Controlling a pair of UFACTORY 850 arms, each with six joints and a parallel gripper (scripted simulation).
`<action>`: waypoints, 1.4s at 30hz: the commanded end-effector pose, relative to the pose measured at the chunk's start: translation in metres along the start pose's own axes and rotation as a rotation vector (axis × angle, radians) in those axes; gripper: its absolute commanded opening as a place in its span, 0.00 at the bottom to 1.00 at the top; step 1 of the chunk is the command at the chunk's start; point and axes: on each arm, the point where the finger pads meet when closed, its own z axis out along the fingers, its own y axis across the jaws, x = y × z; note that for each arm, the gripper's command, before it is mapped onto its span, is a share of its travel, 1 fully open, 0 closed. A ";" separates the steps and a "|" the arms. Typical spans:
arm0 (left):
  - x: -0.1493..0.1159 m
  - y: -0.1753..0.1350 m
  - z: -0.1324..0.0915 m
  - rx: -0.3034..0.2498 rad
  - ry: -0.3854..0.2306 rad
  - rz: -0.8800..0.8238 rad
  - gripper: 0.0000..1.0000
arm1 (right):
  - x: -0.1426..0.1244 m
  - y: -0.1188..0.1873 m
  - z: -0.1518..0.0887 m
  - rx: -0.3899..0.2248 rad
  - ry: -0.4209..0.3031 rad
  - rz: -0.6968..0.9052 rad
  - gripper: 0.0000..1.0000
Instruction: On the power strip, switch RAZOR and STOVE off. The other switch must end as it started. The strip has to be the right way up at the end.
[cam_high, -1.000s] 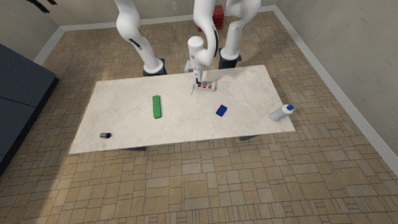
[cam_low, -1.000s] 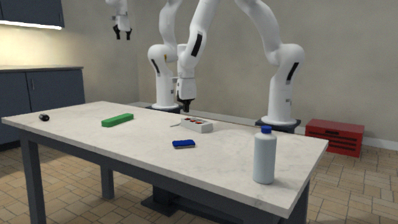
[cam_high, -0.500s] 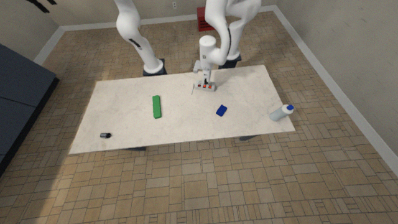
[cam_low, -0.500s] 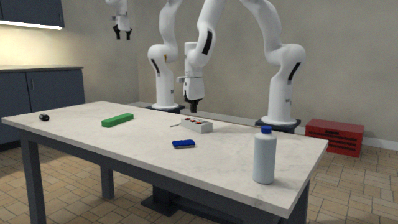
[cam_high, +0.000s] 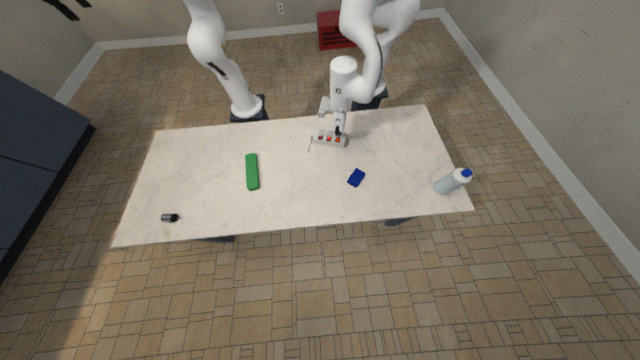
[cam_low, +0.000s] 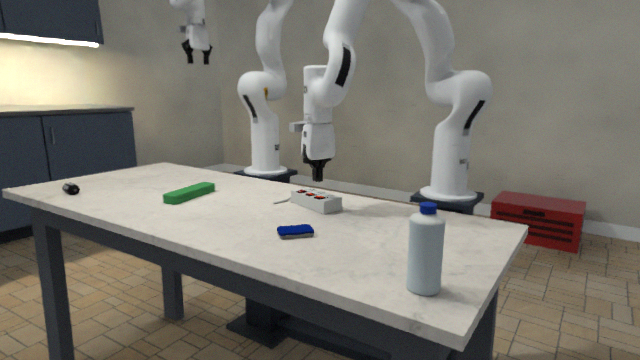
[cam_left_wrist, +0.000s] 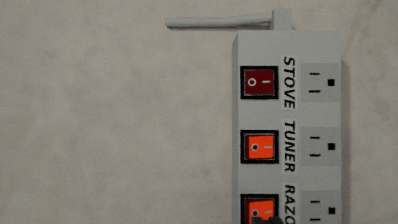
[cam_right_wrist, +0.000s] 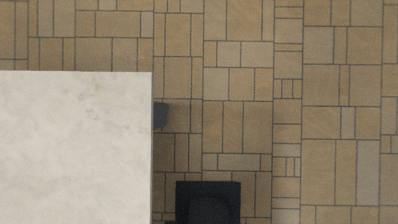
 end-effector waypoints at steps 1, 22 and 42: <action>0.000 -0.001 -0.001 0.002 0.000 0.000 0.00 | 0.000 0.000 -0.001 0.000 0.002 0.000 1.00; 0.000 -0.001 0.002 0.002 0.001 0.000 0.00 | 0.000 0.000 -0.001 0.000 0.002 0.000 1.00; 0.000 -0.001 0.022 0.002 0.001 0.000 0.00 | 0.000 0.000 -0.001 0.000 0.002 0.000 1.00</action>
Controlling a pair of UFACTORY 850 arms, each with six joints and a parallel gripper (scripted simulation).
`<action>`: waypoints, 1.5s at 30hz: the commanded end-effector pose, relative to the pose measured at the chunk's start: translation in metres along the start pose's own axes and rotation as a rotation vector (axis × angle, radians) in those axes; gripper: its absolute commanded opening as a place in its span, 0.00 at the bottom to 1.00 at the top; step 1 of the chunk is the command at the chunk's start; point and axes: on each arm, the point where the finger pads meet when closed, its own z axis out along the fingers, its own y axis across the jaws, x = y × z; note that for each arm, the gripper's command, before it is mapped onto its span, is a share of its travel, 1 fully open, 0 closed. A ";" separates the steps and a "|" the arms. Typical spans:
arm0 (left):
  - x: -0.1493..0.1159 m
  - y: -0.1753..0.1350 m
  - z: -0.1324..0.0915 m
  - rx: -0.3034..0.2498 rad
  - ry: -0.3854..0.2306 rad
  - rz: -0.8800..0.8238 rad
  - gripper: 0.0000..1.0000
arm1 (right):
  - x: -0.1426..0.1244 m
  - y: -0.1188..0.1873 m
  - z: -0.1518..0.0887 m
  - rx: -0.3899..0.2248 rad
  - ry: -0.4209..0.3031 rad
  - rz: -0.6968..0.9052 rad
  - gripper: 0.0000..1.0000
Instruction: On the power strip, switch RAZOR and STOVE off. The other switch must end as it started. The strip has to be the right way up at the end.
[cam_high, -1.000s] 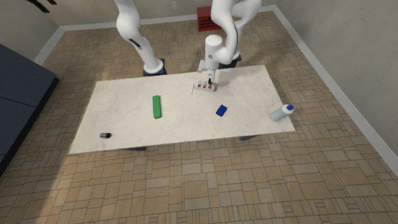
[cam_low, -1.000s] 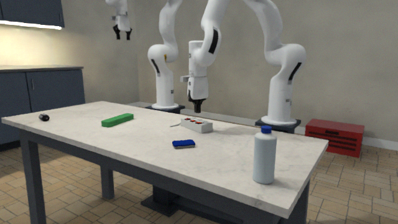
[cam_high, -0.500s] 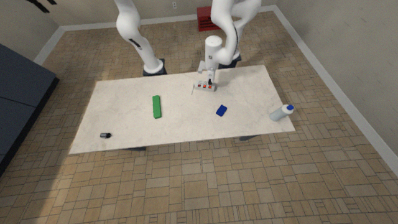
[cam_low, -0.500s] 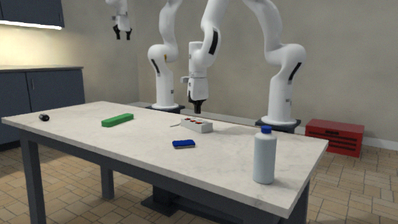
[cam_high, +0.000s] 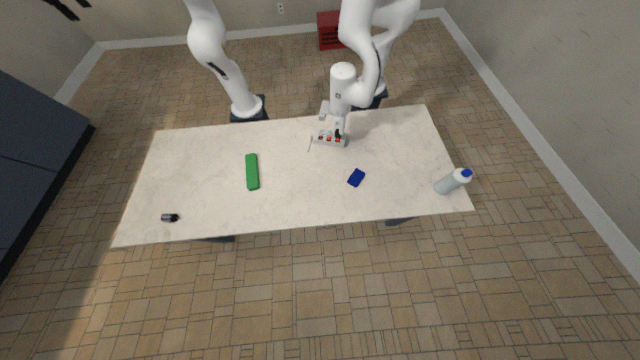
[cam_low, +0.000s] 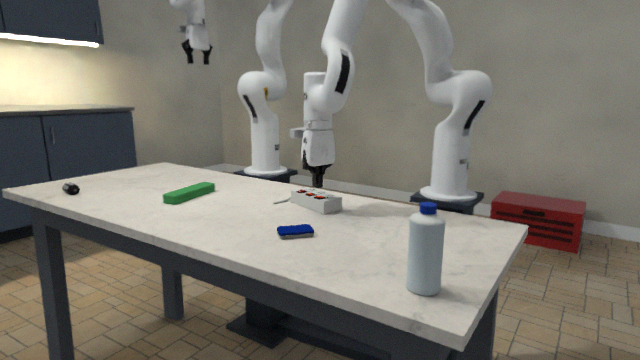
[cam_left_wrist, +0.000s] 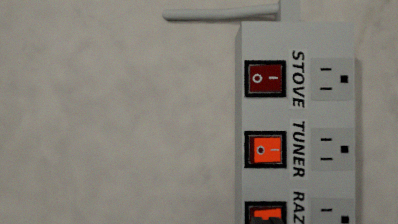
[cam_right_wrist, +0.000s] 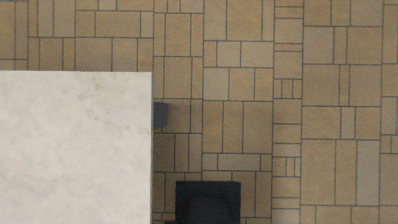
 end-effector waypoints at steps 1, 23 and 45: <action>0.000 -0.001 0.004 0.002 0.000 0.000 0.00 | 0.000 0.000 -0.001 0.000 0.002 0.000 1.00; 0.000 -0.001 0.023 0.002 0.000 0.000 0.00 | 0.000 0.000 -0.001 0.000 0.002 0.000 1.00; 0.000 -0.001 0.025 0.002 0.000 0.000 0.00 | 0.000 0.000 -0.001 0.000 0.002 0.000 1.00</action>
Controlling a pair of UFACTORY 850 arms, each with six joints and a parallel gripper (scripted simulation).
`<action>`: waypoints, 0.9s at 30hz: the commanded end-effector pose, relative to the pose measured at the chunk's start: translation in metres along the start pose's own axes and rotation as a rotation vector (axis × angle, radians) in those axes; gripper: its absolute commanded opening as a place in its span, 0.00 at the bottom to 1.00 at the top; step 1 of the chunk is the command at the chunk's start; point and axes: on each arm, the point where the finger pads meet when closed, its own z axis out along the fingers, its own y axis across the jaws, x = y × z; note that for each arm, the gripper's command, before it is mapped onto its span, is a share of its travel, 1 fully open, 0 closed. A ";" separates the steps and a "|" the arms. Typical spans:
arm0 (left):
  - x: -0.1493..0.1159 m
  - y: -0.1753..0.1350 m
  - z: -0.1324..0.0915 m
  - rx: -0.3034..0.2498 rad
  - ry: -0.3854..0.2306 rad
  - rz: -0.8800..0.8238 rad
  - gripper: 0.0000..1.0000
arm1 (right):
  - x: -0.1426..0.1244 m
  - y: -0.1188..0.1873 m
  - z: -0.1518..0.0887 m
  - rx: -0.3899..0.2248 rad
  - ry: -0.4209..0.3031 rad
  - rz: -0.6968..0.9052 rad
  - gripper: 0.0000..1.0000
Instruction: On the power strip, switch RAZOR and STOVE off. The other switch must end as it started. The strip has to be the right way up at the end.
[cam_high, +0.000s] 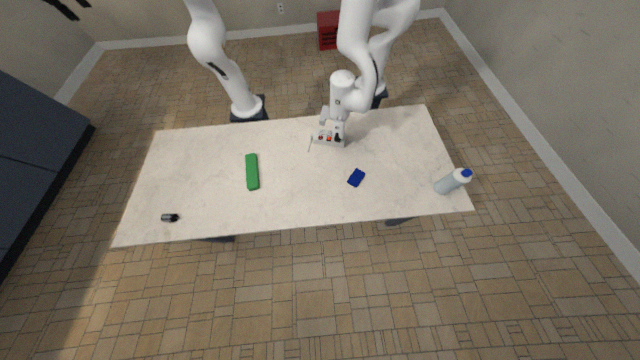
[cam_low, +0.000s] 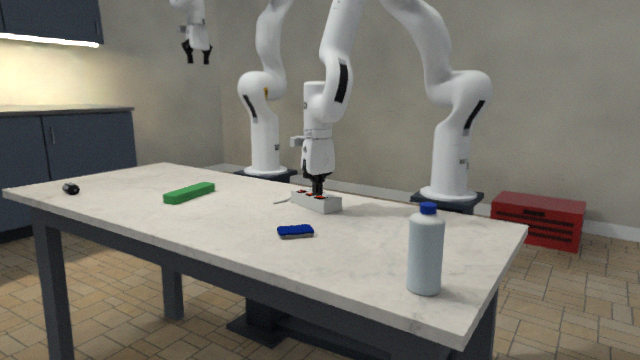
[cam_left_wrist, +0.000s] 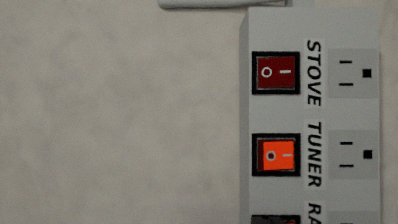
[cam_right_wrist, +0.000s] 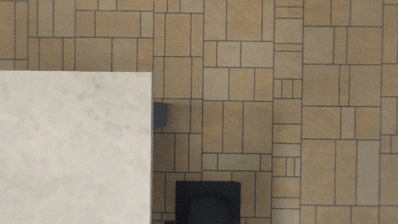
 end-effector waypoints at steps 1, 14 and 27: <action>0.000 -0.001 -0.001 0.002 0.000 0.000 0.00 | 0.000 0.000 -0.001 0.000 0.002 0.000 1.00; 0.000 -0.001 0.000 0.002 0.000 0.000 0.00 | 0.000 0.000 -0.001 0.000 0.002 0.000 1.00; 0.000 -0.001 0.003 0.002 0.000 0.000 0.00 | 0.000 0.000 -0.001 0.000 0.002 0.000 1.00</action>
